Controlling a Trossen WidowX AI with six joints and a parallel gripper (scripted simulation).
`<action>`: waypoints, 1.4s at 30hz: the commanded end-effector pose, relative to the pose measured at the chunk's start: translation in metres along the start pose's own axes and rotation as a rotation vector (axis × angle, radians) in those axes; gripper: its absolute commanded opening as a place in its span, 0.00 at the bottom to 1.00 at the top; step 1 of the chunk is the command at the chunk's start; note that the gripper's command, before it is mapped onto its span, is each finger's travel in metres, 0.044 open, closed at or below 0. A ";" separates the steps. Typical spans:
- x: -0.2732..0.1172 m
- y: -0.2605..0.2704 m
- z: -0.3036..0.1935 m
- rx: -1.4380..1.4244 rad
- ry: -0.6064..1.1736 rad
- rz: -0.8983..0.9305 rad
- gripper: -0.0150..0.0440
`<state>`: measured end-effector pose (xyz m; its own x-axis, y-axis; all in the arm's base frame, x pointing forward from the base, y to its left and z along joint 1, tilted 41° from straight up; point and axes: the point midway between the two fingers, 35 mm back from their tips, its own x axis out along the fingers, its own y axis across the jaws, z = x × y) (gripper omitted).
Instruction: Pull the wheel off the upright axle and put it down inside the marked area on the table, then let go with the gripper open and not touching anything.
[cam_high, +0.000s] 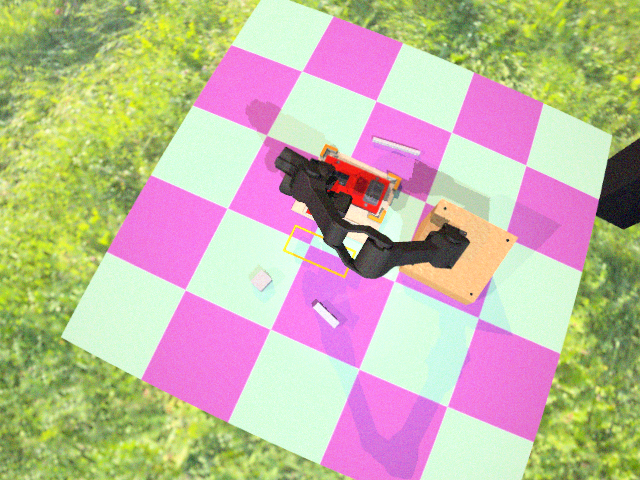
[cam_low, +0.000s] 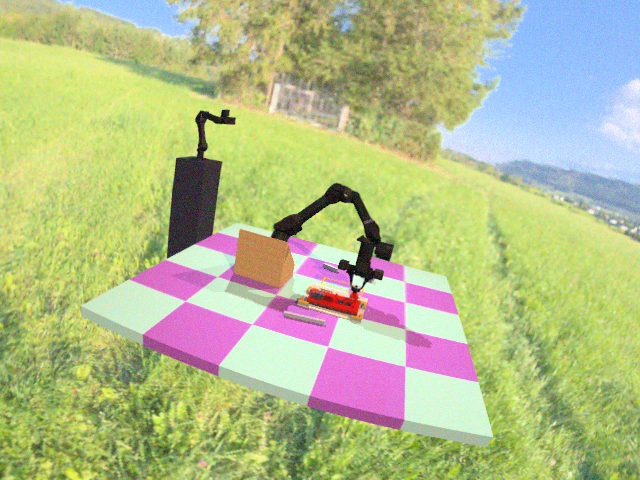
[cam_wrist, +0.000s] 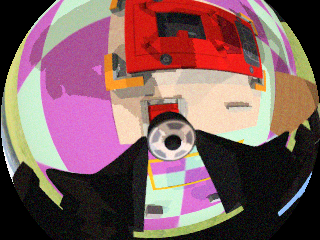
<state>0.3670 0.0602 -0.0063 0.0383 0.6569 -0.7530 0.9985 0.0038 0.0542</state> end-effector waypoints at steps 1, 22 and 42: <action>-0.006 0.002 0.000 -0.003 -0.001 0.012 0.25; -0.013 0.002 0.000 -0.001 -0.001 0.013 0.25; -0.020 0.001 0.000 0.000 0.000 0.014 0.25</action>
<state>0.3659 0.0502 0.0048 0.0411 0.6577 -0.7521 0.9986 -0.0019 0.0529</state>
